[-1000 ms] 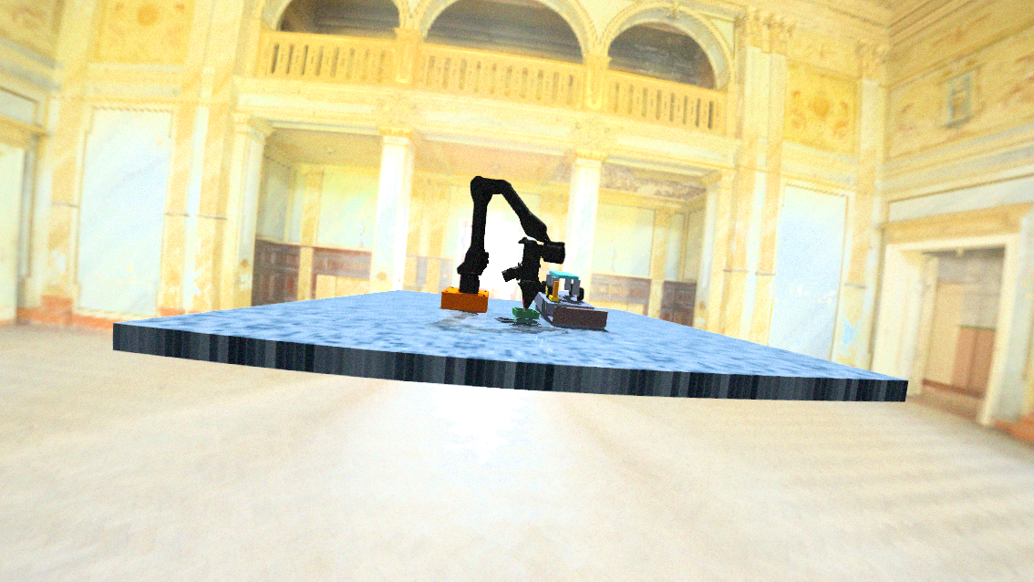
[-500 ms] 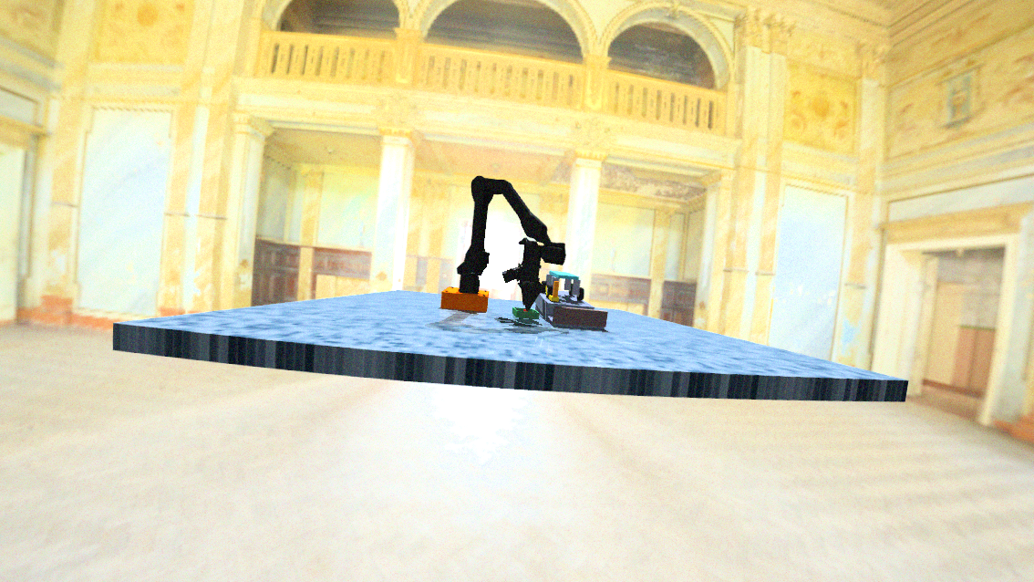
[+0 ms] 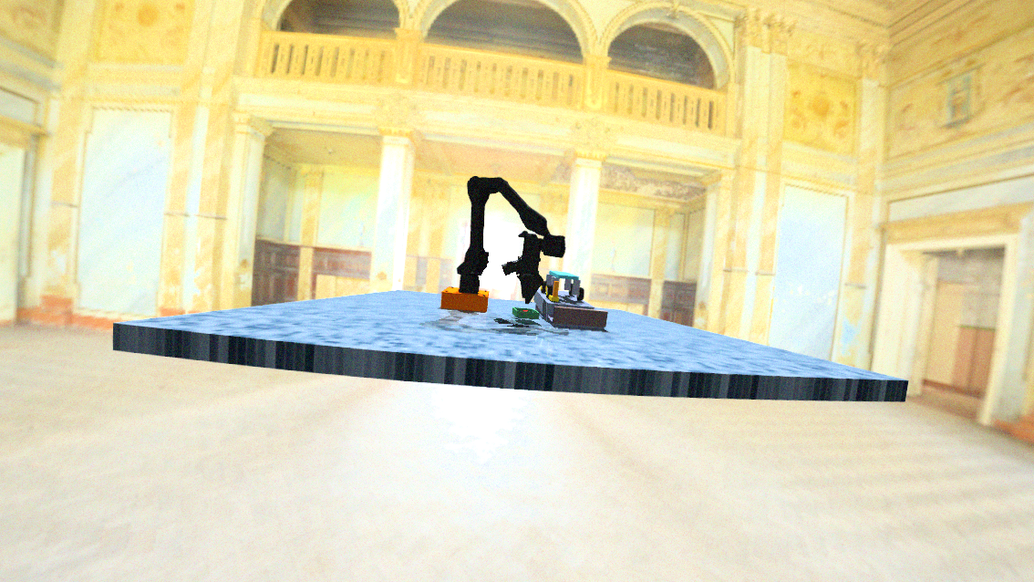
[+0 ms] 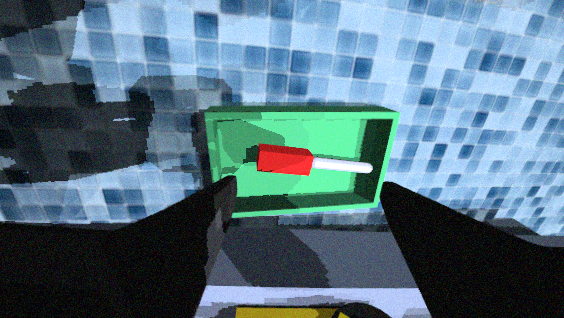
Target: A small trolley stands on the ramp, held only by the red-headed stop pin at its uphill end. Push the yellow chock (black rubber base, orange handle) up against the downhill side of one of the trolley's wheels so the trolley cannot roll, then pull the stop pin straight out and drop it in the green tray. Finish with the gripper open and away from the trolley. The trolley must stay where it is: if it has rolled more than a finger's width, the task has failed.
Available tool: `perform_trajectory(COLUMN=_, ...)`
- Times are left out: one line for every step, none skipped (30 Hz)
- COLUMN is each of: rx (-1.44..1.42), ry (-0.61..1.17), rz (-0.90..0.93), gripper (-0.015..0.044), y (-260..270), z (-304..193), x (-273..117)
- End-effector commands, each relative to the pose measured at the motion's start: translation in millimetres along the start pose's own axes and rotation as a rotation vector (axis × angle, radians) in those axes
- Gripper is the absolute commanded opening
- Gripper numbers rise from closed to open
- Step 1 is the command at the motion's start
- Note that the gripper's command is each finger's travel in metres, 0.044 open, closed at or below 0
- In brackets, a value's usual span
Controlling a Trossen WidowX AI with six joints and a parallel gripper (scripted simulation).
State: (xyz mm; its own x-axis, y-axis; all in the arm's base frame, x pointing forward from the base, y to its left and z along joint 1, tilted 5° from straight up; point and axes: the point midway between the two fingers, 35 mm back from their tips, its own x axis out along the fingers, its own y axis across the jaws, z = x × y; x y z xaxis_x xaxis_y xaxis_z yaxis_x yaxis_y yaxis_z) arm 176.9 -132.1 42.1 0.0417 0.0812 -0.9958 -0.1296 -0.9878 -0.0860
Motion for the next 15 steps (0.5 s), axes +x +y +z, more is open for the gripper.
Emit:
perform_trajectory(rx=0.002, ry=0.007, rz=0.005, gripper=0.044, y=-1, z=-1, x=-14)
perform_trajectory(rx=0.002, ry=0.007, rz=0.005, gripper=0.044, y=-2, z=-1, x=-19)
perform_trajectory(rx=0.002, ry=0.007, rz=0.005, gripper=0.044, y=-2, z=-1, x=-19)
perform_trajectory(rx=0.002, ry=0.007, rz=0.005, gripper=0.044, y=-3, z=-1, x=-22)
perform_trajectory(rx=0.002, ry=0.007, rz=0.005, gripper=0.044, y=-3, z=-1, x=-25)
perform_trajectory(rx=0.002, ry=0.007, rz=0.005, gripper=0.044, y=-4, z=-1, x=-28)
perform_trajectory(rx=0.002, ry=0.007, rz=0.005, gripper=0.044, y=-4, z=-2, x=-32)
perform_trajectory(rx=0.002, ry=0.007, rz=0.005, gripper=0.044, y=-4, z=-2, x=-34)
perform_trajectory(rx=0.002, ry=0.007, rz=0.005, gripper=0.044, y=-5, z=-2, x=-37)
perform_trajectory(rx=0.002, ry=0.007, rz=0.005, gripper=0.044, y=-5, z=-2, x=-40)
perform_trajectory(rx=0.002, ry=0.007, rz=0.005, gripper=0.044, y=-5, z=-2, x=-43)
perform_trajectory(rx=0.002, ry=0.007, rz=0.005, gripper=0.044, y=-6, z=-2, x=-46)
perform_trajectory(rx=0.002, ry=0.007, rz=0.005, gripper=0.044, y=-6, z=-3, x=-49)
perform_trajectory(rx=0.002, ry=0.007, rz=0.005, gripper=0.044, y=-6, z=-3, x=-52)
perform_trajectory(rx=0.002, ry=0.007, rz=0.005, gripper=0.044, y=-6, z=-3, x=-55)
